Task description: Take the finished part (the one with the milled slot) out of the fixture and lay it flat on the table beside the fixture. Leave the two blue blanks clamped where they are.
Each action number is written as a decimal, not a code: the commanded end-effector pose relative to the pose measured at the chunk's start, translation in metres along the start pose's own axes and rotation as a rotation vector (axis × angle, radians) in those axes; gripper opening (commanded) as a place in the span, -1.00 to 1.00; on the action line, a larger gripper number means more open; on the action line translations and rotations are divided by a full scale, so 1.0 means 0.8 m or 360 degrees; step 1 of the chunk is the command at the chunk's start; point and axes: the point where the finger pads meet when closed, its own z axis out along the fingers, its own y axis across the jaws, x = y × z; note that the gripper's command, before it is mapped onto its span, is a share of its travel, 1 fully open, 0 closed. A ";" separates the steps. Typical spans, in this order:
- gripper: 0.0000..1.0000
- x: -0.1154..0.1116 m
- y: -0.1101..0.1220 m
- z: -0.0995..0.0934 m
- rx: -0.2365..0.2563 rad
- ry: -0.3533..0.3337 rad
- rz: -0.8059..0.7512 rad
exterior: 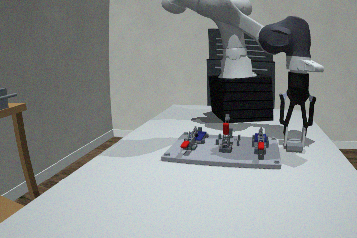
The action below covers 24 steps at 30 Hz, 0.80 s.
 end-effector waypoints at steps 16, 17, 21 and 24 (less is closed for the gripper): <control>-1.00 0.002 -0.002 0.006 0.0003 0.0003 0.0003; -1.00 0.002 -0.002 0.006 0.0003 0.0003 0.0003; -1.00 0.002 -0.002 0.007 0.0003 0.0003 0.0003; -1.00 0.002 -0.002 0.008 0.0003 0.0003 0.0003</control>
